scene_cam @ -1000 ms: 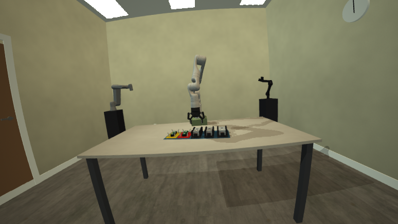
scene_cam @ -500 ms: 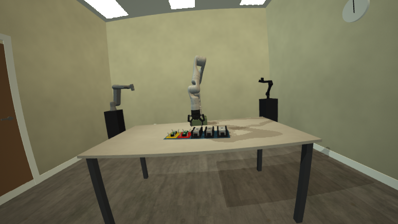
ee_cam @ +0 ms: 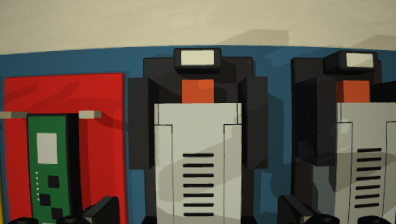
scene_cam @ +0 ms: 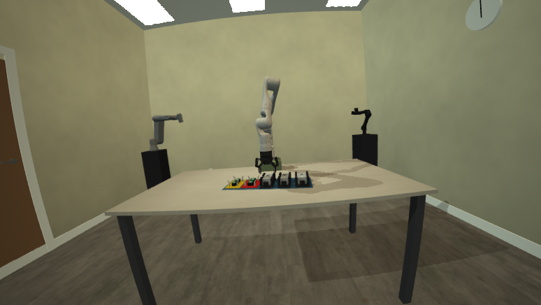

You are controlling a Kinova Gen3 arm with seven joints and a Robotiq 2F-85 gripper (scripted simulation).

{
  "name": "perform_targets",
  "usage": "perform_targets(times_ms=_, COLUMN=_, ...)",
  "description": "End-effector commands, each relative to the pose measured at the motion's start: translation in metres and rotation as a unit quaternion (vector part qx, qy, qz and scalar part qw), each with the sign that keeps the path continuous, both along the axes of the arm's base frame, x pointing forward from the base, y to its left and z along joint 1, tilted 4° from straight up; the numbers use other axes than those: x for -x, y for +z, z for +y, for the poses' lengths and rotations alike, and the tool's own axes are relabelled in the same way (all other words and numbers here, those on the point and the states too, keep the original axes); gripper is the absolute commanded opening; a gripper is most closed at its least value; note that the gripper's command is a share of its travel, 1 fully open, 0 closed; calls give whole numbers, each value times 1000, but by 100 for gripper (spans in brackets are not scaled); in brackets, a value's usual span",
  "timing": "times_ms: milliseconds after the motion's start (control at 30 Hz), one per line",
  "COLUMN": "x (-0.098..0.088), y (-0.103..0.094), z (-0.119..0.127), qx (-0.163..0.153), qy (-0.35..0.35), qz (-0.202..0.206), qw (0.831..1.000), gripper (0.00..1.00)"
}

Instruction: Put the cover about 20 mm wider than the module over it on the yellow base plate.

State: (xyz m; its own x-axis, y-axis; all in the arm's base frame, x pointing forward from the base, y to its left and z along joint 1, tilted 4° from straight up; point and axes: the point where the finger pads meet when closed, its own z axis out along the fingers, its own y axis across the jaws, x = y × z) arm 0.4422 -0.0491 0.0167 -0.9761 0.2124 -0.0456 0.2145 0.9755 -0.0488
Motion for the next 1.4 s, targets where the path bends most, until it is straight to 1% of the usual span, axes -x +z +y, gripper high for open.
perform_targets(times_ms=0, x=-1, y=1, z=0, qx=0, qy=0, qz=-1, qw=1000, gripper=100)
perform_targets(times_ms=100, x=-1, y=1, z=0, qx=0, qy=0, qz=-1, qw=1000, gripper=100)
perform_targets(times_ms=433, x=-1, y=-9, z=-1, qx=0, qy=0, qz=-1, qw=1000, gripper=100)
perform_targets(times_ms=667, x=-1, y=-9, z=-1, qx=0, qy=0, qz=-1, qw=1000, gripper=100)
perform_targets(times_ms=1000, x=-1, y=-19, z=-1, qx=0, qy=0, qz=-1, qw=1000, gripper=100)
perform_targets(times_ms=1233, x=-1, y=-19, z=-1, qx=0, qy=0, qz=-1, qw=1000, gripper=100)
perform_targets(times_ms=1367, x=-1, y=-23, z=-1, qx=0, qy=0, qz=-1, qw=1000, gripper=100)
